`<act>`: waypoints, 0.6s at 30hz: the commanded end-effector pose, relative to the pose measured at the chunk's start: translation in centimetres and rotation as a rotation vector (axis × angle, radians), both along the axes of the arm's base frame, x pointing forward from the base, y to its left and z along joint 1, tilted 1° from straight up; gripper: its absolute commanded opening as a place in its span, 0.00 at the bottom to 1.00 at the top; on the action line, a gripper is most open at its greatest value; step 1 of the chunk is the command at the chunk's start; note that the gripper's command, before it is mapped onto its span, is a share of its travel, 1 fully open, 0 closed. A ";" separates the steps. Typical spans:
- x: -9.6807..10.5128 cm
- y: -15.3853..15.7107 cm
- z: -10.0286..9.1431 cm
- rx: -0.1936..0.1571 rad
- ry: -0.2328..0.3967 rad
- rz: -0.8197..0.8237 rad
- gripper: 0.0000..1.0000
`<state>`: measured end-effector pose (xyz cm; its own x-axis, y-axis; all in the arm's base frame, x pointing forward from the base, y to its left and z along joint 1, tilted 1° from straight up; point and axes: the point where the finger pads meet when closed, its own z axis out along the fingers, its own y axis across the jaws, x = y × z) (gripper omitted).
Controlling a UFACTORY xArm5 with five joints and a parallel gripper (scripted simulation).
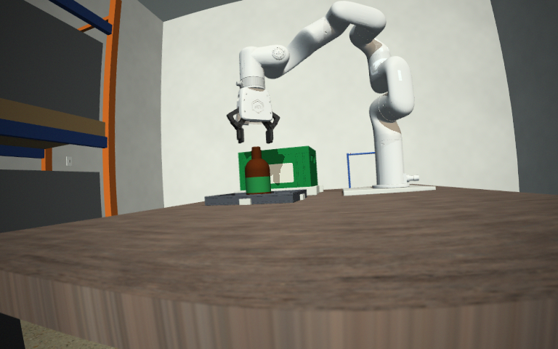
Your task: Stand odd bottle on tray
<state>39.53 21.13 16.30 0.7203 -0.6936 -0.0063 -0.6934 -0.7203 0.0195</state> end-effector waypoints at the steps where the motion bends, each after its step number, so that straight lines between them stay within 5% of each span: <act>1: 0.1 0.1 0.9 0.002 -0.003 0.000 1.00; 18: 0.2 0.1 4.6 0.002 -0.003 0.000 1.00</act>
<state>39.60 21.17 20.31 0.7203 -0.6936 -0.0062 -0.6934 -0.7203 0.0192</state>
